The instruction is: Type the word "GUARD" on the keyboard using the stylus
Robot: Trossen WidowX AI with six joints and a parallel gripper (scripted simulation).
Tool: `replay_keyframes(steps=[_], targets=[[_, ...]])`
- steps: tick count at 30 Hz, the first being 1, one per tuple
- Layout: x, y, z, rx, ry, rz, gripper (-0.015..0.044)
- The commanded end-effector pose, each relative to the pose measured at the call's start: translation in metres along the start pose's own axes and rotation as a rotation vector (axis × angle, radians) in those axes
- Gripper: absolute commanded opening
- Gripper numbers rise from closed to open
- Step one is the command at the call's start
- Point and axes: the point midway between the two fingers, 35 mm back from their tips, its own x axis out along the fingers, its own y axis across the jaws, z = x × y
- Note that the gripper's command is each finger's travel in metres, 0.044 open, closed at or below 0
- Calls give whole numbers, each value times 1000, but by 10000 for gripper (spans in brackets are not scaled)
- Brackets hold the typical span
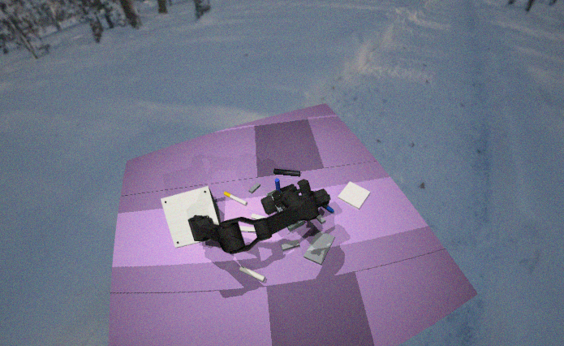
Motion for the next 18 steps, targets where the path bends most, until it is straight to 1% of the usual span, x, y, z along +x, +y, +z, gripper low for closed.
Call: replay_keyframes(steps=[1,18], targets=[[2,0,2,-5,-3,-2,81],[5,0,7,-5,-4,-2,81]])
